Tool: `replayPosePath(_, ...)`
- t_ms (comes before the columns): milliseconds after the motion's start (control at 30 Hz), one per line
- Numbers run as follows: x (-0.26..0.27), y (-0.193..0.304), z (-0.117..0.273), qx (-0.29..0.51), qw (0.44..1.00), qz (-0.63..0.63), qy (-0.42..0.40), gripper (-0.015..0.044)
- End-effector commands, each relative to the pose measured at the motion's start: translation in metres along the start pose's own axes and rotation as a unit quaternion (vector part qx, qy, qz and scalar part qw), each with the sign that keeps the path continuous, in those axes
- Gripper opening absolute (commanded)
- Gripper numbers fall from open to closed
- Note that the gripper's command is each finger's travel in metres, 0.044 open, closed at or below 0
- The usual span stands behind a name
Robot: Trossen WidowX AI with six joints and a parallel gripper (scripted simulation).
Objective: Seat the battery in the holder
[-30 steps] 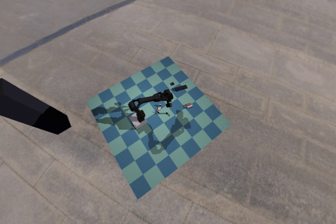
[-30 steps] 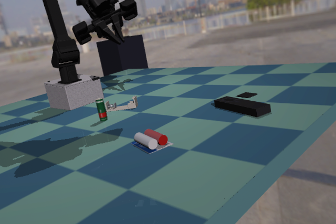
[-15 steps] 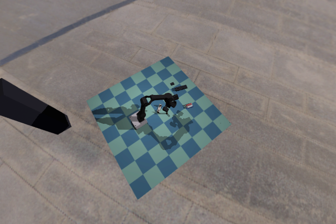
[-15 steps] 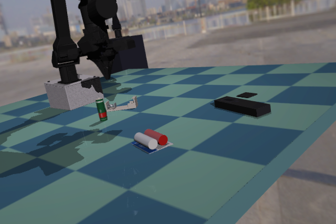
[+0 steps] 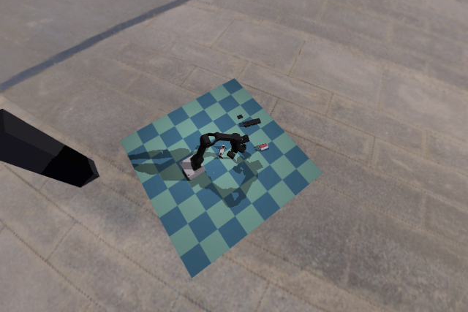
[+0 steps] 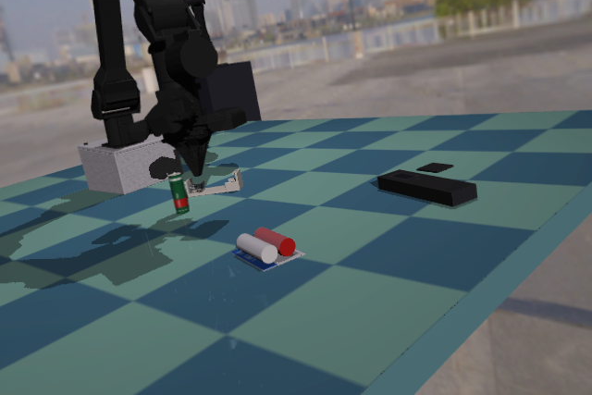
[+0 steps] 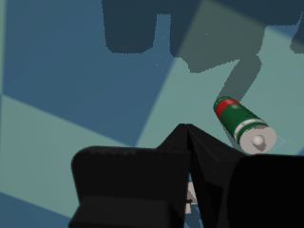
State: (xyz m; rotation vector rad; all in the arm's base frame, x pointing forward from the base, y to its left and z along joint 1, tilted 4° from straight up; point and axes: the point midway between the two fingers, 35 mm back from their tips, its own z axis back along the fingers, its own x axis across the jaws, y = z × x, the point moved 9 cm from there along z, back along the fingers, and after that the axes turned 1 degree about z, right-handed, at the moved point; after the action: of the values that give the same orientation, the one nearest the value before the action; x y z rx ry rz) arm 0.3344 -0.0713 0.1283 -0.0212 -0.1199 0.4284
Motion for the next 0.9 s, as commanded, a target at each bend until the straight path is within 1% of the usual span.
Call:
replayPosePath(0, -0.003, 0.002, -0.02, 0.003, 1.0, -0.004, 0.006, 0.0)
replayPosePath(867, -0.04, 0.001, -0.02, 0.003, 1.0, -0.004, 0.008, 0.0)
